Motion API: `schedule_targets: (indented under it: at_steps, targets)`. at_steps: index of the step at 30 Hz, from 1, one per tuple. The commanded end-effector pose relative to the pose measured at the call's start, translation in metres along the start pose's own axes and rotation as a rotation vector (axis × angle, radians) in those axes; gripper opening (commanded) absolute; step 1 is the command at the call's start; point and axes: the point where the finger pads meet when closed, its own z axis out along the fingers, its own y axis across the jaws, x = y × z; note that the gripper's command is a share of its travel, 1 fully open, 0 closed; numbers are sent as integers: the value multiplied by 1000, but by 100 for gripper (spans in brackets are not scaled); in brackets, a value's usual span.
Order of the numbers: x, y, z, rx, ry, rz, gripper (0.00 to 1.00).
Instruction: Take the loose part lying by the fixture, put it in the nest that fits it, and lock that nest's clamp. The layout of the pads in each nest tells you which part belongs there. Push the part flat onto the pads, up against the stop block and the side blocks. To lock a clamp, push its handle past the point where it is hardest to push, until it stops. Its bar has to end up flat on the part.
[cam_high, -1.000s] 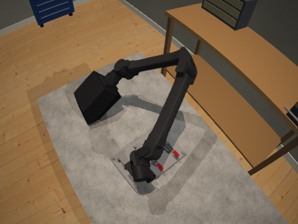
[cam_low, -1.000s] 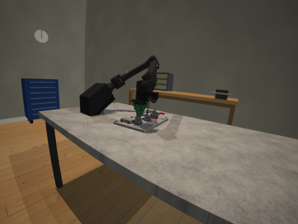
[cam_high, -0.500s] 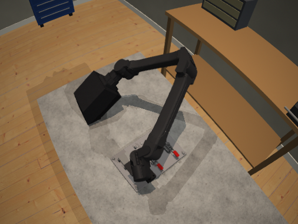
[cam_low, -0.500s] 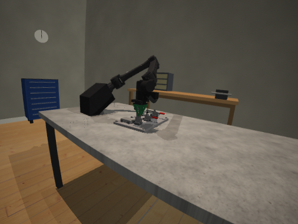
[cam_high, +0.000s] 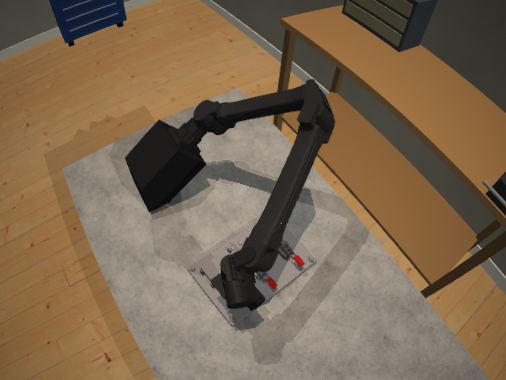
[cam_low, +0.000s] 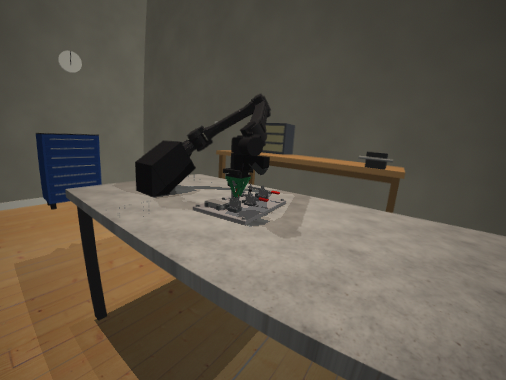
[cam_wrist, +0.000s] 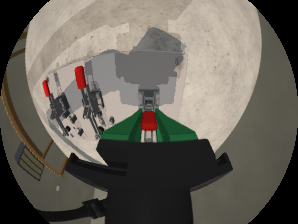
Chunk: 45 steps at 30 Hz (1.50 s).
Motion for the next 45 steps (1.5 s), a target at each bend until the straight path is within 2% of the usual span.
schedule_targets:
  at_steps: [1, 16, 23, 45]
  targets:
    - [5, -1, 5, -1, 10, 15, 0]
    - [7, -1, 8, -4, 18, 23, 0]
    - [-9, 1, 7, 1, 14, 3, 0]
    - [-25, 1, 9, 1, 6, -8, 0]
